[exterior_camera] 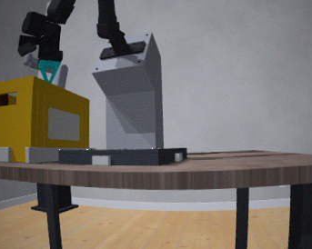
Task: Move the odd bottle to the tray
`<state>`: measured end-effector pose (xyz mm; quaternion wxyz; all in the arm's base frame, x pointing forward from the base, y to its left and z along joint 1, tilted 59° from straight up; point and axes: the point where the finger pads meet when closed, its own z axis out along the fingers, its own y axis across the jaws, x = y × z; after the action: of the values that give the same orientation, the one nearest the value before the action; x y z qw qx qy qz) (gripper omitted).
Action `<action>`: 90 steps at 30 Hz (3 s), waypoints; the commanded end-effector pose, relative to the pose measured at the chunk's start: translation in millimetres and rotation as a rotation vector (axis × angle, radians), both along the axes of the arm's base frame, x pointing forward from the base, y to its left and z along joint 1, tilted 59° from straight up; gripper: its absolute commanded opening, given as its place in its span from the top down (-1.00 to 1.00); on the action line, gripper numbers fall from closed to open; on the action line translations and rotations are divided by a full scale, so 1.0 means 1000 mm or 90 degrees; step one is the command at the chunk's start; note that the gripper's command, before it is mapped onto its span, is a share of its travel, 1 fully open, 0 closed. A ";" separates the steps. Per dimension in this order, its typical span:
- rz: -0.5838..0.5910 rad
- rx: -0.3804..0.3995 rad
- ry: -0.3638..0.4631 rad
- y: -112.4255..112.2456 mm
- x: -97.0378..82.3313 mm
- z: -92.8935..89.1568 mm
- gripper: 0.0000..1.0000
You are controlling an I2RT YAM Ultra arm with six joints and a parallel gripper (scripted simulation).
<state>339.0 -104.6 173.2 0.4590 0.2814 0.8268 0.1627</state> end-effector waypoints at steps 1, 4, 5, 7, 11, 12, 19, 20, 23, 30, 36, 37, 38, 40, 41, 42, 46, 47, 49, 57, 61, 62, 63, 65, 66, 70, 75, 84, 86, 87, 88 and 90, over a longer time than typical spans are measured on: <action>-0.005 -0.014 -0.023 -0.005 -0.002 0.008 1.00; -0.005 -0.014 -0.023 -0.005 -0.002 0.008 1.00; -0.005 -0.014 -0.023 -0.005 -0.002 0.008 1.00; -0.005 -0.014 -0.023 -0.005 -0.002 0.008 1.00; -0.012 -0.022 -0.033 -0.012 0.005 0.019 -0.21; -0.012 -0.022 -0.033 -0.012 0.005 0.019 -0.21; -0.012 -0.022 -0.033 -0.012 0.005 0.019 -0.21; -0.012 -0.022 -0.033 -0.012 0.005 0.019 -0.21; -0.012 -0.022 -0.033 -0.012 0.005 0.019 -0.21; -0.012 -0.022 -0.033 -0.012 0.005 0.019 -0.21; -0.012 -0.022 -0.033 -0.012 0.005 0.019 -0.21; -0.012 -0.022 -0.033 -0.012 0.005 0.019 -0.21; -0.012 -0.022 -0.033 -0.012 0.005 0.019 -0.21; -0.012 -0.022 -0.033 -0.012 0.005 0.019 -0.21; -0.012 -0.022 -0.033 -0.012 0.005 0.019 -0.21; -0.012 -0.022 -0.033 -0.012 0.005 0.019 -0.21; -0.012 -0.021 -0.032 -0.012 0.006 0.018 -0.21; -0.012 -0.020 -0.030 -0.012 0.006 0.017 -0.21; -0.013 -0.017 -0.025 -0.012 0.007 0.014 -0.21; -0.010 -0.013 -0.024 -0.010 0.011 0.012 -0.21; -0.003 -0.013 -0.024 -0.006 0.014 0.011 -0.21; -0.003 -0.013 -0.025 -0.006 0.015 0.010 -0.21; -0.003 -0.013 -0.025 -0.006 0.016 0.010 -0.21; -0.005 -0.013 -0.025 -0.007 0.017 0.009 -0.21; -0.004 -0.013 -0.025 -0.006 0.019 0.008 -0.21; -0.003 -0.012 -0.025 -0.006 0.023 0.005 -0.21; -0.004 -0.012 -0.025 -0.006 0.027 0.003 -0.21; -0.006 -0.012 -0.025 -0.007 0.037 -0.003 -0.21; -0.003 -0.012 -0.025 -0.006 0.039 -0.004 -0.21; -0.003 -0.012 -0.025 -0.006 0.040 -0.005 -0.21; -0.004 -0.012 -0.025 -0.006 0.041 -0.005 -0.21; -0.007 -0.012 -0.025 -0.008 0.042 -0.006 -0.21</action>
<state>371.0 -106.2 153.8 0.4576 0.2799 0.8280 0.1634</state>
